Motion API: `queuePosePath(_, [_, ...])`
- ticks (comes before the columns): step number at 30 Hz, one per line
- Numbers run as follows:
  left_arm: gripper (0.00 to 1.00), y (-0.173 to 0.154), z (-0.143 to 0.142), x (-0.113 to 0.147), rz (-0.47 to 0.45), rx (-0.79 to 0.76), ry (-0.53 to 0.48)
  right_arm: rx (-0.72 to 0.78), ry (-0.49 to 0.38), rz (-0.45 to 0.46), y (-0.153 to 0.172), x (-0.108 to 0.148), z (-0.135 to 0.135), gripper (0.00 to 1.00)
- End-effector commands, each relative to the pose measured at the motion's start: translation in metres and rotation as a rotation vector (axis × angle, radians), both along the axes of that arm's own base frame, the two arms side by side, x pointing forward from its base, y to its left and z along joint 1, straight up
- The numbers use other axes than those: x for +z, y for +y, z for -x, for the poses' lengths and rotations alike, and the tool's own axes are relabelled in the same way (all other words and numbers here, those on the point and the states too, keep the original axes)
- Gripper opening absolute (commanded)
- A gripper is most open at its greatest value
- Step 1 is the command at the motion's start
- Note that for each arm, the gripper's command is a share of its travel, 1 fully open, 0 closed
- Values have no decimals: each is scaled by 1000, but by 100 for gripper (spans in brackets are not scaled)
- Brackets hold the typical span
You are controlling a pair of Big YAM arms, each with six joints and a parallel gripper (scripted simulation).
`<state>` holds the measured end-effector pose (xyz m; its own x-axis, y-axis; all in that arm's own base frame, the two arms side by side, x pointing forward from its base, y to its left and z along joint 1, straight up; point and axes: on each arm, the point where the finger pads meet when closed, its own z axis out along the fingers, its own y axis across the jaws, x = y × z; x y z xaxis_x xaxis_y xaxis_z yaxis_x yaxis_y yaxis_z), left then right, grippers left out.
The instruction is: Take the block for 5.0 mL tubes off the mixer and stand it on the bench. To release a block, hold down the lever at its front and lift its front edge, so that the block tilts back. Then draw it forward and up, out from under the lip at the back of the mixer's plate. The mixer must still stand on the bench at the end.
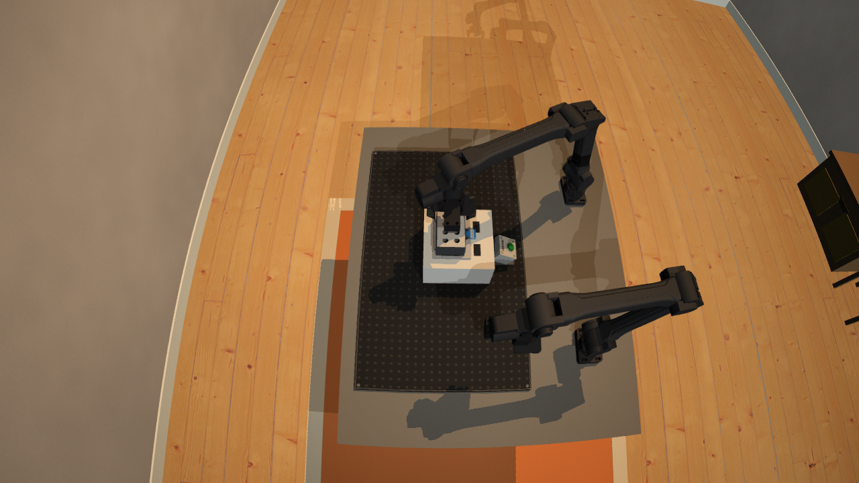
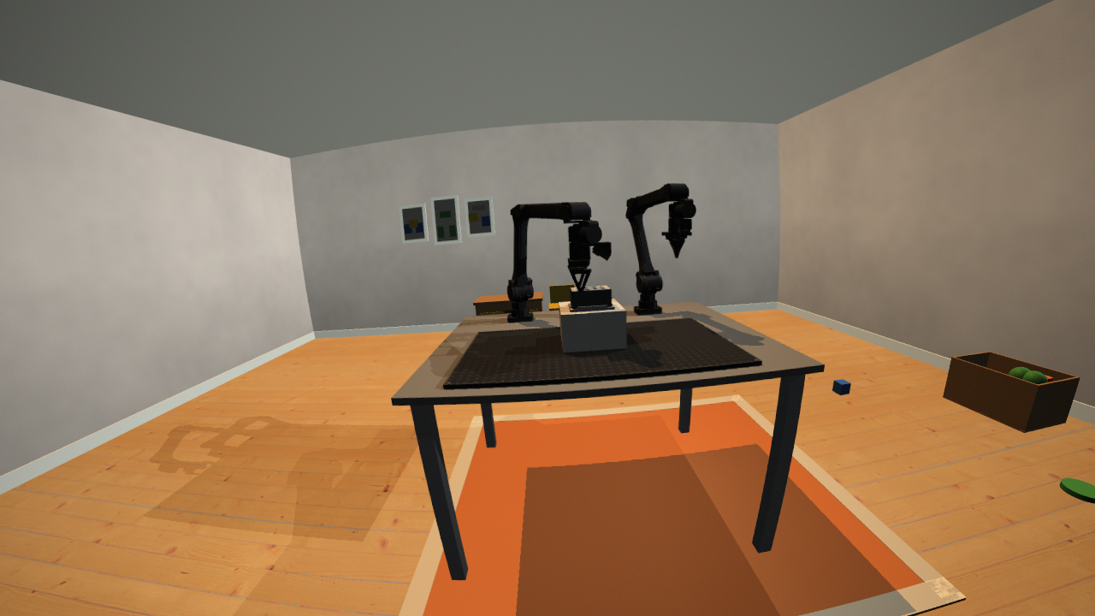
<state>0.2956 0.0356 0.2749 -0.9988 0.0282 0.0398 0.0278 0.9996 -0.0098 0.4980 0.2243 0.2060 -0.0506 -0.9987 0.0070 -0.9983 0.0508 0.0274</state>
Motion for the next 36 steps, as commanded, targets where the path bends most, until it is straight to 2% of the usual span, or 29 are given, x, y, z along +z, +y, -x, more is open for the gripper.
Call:
queuePosePath(1, [0, 3, -16, 26, -10, 13, -83, 2, 8, 4, 0, -8, -2, 100])
queuePosePath(7, [0, 4, -17, 27, -10, 13, -84, 2, 12, 6, 1, -14, -3, 100])
queuePosePath(14, [0, 3, -11, 15, -7, 13, -54, 3, 13, 6, 1, -20, -3, 100])
queuePosePath(24, [0, 2, -4, 3, -3, 14, -20, 3, -18, -8, 1, -7, -1, 100])
queuePosePath(36, [0, 3, -9, 12, -5, 14, -40, 4, -18, -8, 0, -7, 2, 100])
